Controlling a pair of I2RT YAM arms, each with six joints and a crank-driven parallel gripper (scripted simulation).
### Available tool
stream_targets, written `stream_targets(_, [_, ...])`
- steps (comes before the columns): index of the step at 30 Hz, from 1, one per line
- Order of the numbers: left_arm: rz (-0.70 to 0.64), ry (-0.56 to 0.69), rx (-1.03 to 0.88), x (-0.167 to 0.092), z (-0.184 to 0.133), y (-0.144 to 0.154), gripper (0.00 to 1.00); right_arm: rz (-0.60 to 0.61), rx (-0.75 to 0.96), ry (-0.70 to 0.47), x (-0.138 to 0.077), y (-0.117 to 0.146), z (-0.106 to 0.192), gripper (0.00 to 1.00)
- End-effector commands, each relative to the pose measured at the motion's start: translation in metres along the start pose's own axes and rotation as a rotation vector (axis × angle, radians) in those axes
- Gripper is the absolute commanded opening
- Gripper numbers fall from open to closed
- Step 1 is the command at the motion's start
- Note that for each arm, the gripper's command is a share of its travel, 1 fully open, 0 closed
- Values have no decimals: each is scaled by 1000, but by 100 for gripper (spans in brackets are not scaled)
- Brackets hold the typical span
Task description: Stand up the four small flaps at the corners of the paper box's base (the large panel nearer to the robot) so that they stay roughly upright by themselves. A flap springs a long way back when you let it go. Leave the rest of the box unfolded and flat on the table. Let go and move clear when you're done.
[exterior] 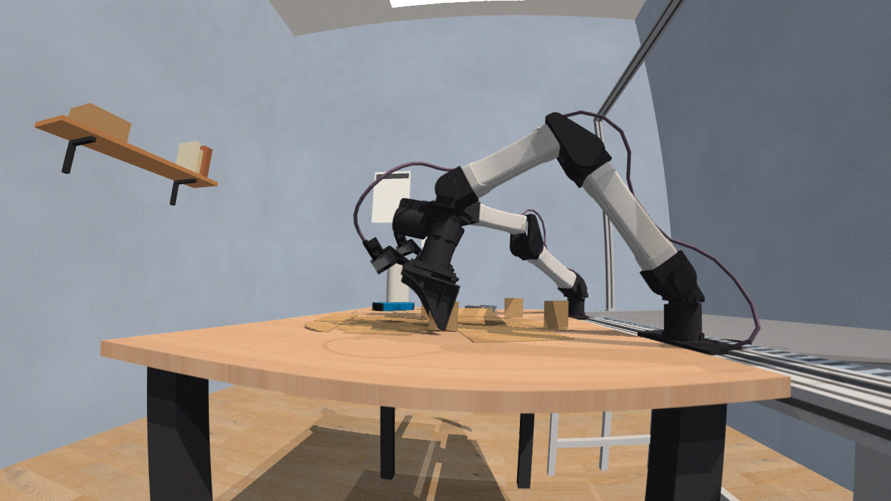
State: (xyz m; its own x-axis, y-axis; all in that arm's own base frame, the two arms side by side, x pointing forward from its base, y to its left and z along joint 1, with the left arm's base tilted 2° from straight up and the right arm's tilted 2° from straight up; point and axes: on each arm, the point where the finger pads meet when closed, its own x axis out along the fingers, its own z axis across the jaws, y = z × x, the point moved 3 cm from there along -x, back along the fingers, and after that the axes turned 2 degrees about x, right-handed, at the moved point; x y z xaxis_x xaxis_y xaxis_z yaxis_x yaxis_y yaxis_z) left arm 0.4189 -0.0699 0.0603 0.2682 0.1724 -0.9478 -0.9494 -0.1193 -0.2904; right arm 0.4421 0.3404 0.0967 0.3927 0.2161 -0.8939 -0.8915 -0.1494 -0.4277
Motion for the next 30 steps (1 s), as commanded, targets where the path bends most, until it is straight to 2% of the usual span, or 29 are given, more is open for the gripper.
stream_targets(1, [45,-35,23,12,-1,9,81,-105,14,-35,-23,-18,7,81])
stream_targets(7, [45,-35,23,12,-1,9,81,-106,21,-31,-22,-20,8,81])
stream_targets(11, [45,-35,23,12,-1,9,81,-106,19,-33,-20,-18,14,75])
stream_targets(13, [45,-35,23,12,-1,9,81,-106,19,-33,-20,-18,14,75])
stream_targets(14, [45,-35,23,12,-1,9,81,-134,22,-45,-27,-27,16,73])
stream_targets(16, [45,-35,23,12,-1,9,81,-62,13,-13,5,-7,13,70])
stream_targets(22, [45,-35,23,12,-1,9,81,-74,15,-19,9,-9,17,61])
stream_targets(26, [45,-35,23,12,-1,9,81,-113,19,-38,-9,-18,22,55])
stream_targets(30, [45,-35,23,12,-1,9,81,-114,15,-41,-9,-17,25,51])
